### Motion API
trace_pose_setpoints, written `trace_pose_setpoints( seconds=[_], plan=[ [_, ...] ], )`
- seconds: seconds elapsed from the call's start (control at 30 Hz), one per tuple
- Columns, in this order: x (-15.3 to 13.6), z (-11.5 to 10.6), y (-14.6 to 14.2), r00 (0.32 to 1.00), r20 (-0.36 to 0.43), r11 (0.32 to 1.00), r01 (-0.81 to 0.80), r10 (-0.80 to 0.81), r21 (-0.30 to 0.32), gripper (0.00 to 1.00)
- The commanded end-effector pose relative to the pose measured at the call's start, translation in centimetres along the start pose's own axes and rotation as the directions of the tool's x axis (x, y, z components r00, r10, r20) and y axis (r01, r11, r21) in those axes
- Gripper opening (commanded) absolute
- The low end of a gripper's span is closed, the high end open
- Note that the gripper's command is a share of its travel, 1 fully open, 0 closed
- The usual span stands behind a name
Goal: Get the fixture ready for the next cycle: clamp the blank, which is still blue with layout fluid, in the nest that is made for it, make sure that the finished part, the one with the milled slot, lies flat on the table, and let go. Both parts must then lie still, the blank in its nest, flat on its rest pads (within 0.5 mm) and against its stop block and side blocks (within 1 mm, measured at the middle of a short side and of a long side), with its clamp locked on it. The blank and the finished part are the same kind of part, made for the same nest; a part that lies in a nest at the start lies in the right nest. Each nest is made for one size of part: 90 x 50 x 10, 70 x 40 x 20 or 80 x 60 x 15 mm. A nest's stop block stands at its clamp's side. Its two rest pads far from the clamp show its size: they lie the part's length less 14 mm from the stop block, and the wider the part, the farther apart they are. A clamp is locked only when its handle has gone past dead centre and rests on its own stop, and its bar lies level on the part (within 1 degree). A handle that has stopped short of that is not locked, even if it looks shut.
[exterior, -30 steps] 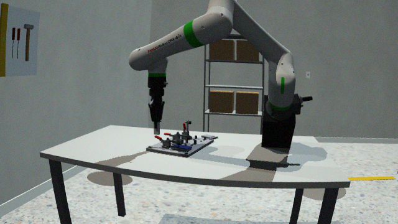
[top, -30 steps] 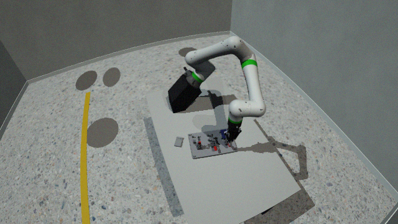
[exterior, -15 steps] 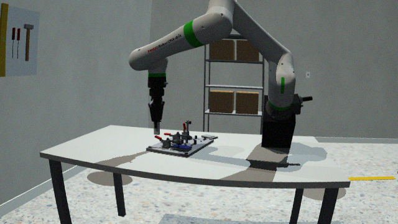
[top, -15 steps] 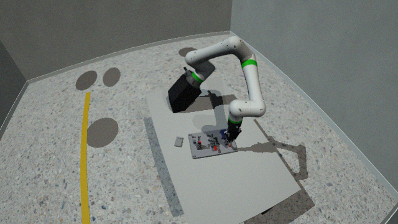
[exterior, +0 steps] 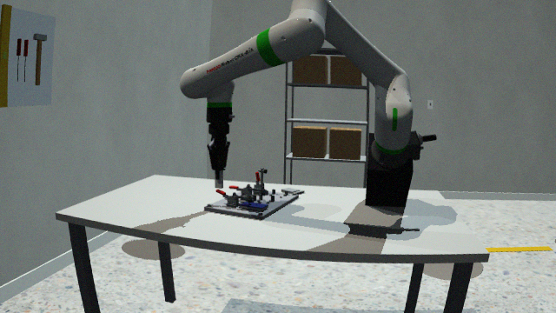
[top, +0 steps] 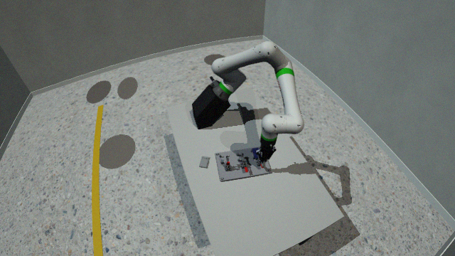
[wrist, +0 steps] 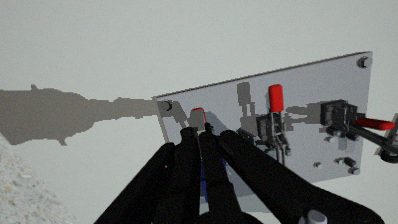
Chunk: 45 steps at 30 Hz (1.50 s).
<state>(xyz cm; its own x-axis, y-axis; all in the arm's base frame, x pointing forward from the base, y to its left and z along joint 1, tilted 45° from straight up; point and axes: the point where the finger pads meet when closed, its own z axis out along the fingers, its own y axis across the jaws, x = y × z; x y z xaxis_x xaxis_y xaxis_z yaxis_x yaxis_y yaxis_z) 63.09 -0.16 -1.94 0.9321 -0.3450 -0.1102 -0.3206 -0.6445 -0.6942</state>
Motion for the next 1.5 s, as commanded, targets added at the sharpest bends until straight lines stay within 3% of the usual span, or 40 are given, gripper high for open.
trace_pose_setpoints(
  seconds=[0.0, 1.47],
  plan=[
    [0.0, 0.0, 0.0, 1.000, 0.000, 1.000, 0.000, 0.000, 0.000, 0.00],
    [-0.2, -1.1, 0.0, 1.000, 0.000, 1.000, 0.000, 0.000, 0.000, 0.00]
  ],
)
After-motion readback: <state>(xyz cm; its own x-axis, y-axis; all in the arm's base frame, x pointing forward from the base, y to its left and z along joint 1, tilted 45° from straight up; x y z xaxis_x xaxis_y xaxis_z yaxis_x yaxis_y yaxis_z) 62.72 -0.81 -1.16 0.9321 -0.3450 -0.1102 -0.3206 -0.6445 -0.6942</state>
